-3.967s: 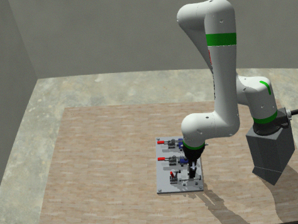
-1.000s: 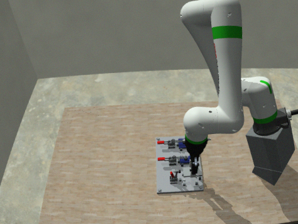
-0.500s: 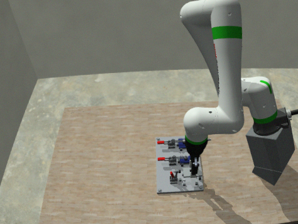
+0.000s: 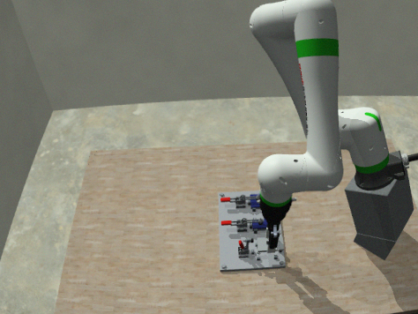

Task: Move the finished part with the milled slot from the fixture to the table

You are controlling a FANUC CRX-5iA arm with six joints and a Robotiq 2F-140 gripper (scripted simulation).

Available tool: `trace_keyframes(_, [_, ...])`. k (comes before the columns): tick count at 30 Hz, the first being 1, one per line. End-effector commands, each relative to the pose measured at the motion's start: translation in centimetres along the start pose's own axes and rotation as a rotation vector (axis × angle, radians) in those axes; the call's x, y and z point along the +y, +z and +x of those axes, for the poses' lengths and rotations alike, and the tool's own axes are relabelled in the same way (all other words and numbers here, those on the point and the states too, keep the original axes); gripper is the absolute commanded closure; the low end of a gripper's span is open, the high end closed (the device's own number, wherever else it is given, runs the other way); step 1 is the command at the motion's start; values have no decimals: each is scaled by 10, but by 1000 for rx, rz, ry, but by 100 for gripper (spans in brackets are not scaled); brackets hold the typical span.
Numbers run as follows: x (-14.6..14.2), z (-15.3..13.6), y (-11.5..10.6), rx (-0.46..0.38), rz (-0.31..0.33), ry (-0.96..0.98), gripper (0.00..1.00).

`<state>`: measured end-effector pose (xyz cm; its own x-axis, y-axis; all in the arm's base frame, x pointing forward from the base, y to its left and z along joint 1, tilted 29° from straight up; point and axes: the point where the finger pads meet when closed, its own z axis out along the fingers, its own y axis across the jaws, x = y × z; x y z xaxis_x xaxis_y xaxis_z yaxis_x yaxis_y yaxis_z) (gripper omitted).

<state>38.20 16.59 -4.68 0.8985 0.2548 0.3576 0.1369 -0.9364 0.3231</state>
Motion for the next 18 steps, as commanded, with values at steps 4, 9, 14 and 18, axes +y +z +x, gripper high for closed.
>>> trace_keyframes(4, [-9, 0, 0, 0, 0, 0, 100])
trace_keyframes(9, [-20, 0, 0, 0, 0, 0, 100])
trace_keyframes(14, [-31, 0, 0, 0, 0, 0, 100])
trace_keyframes(18, [-36, 0, 0, 0, 0, 0, 100])
